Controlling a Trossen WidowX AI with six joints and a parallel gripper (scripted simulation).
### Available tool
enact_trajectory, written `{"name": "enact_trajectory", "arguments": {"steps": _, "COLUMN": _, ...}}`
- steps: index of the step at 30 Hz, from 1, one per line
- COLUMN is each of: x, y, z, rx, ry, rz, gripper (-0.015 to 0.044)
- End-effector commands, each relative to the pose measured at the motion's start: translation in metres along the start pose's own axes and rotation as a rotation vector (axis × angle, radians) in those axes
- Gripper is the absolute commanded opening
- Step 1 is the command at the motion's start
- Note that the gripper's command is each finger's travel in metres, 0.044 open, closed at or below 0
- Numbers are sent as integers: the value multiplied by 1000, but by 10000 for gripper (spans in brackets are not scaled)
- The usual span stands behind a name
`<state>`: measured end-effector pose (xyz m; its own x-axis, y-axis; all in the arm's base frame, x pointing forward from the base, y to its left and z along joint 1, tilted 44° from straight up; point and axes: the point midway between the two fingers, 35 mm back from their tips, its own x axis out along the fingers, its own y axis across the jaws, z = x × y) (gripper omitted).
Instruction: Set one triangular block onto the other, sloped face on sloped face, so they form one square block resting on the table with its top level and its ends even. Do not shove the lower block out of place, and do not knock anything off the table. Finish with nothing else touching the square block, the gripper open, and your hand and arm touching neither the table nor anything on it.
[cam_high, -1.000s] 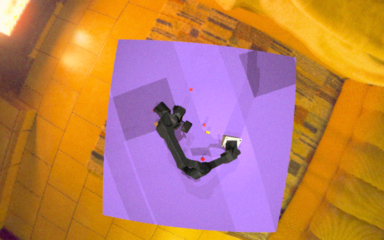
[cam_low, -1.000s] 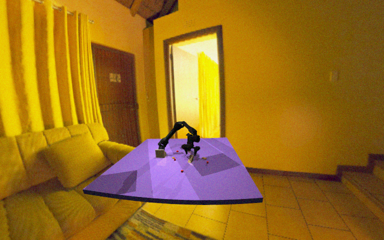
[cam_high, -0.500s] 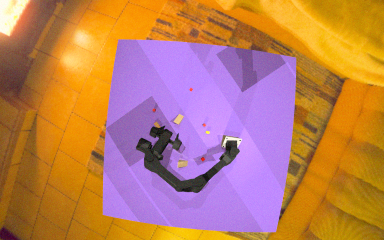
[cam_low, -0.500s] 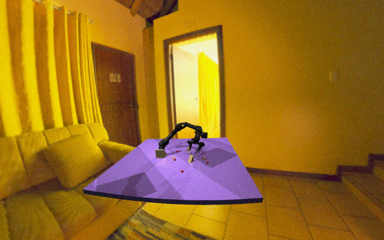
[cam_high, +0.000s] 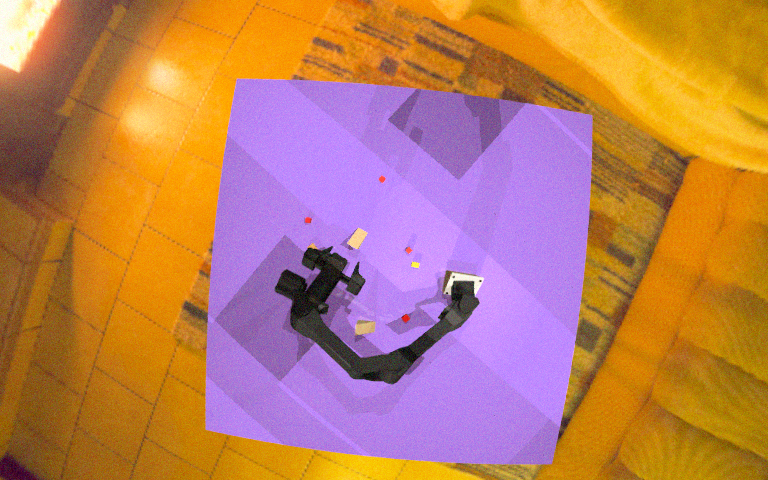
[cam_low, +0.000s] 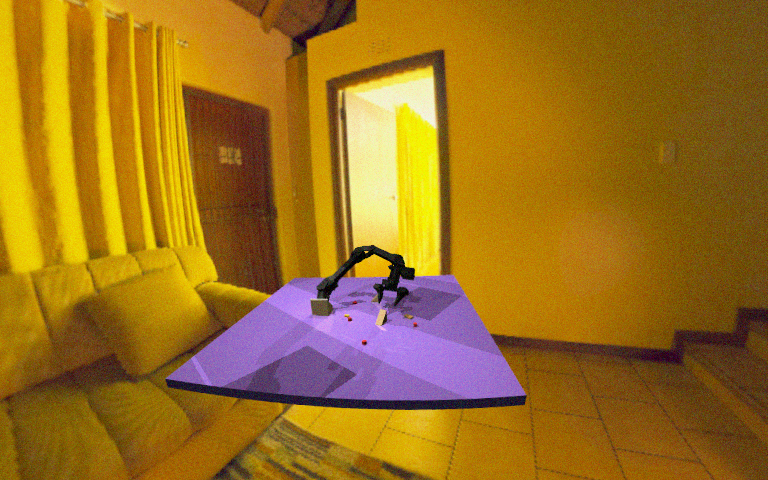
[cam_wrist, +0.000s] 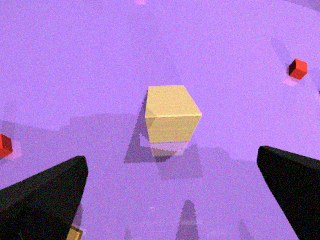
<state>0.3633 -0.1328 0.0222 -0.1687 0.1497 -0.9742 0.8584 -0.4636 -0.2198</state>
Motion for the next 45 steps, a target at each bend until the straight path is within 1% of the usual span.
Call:
{"name": "enact_trajectory", "arguments": {"steps": 1, "x": 7, "y": 0, "z": 1, "rx": 6, "ry": -6, "rz": -1, "gripper": 440}}
{"name": "enact_trajectory", "arguments": {"steps": 45, "x": 78, "y": -2, "z": 2, "rx": 6, "ry": -6, "rz": -2, "gripper": 440}}
